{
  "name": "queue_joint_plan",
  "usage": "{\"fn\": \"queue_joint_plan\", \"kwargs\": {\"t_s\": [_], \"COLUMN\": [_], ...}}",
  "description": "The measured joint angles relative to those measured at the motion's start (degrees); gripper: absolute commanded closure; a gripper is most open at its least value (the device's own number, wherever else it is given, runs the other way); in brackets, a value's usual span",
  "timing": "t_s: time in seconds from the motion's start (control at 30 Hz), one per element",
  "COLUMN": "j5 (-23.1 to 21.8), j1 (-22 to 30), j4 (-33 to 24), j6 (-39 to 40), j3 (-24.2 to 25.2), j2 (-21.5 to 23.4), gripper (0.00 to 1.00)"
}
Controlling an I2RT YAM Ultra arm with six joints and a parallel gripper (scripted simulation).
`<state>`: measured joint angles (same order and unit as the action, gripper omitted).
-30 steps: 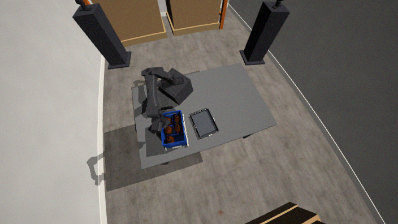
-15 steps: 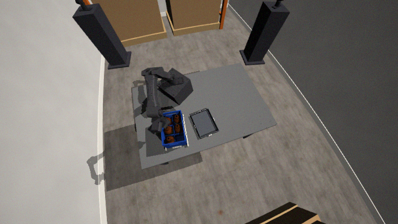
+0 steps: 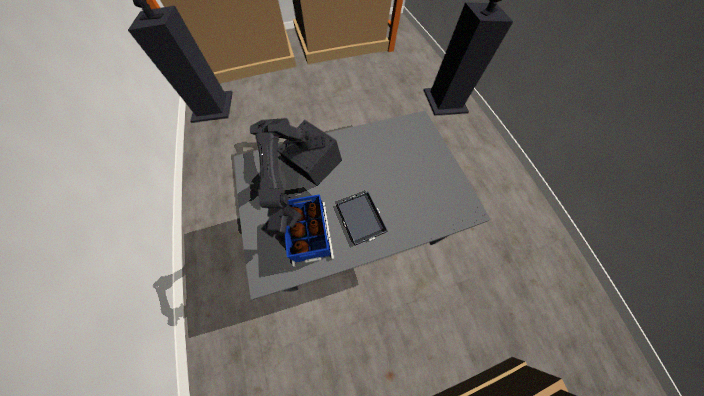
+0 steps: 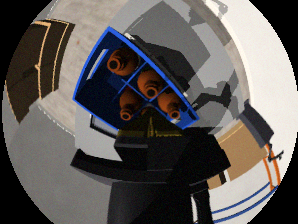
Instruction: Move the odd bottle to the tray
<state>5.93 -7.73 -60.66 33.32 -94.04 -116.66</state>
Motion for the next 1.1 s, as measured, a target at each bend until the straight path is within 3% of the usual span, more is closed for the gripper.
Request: {"fn": "queue_joint_plan", "kwargs": {"t_s": [0.53,0.57,1.1], "j5": [0.00,0.00,0.00], "j1": [-0.59,-0.59,-0.59], "j4": [0.00,0.00,0.00], "j6": [-0.52,-0.52,-0.55], "j3": [0.00,0.00,0.00], "j2": [0.00,0.00,0.00], "gripper": [1.00,0.39,0.39]}}
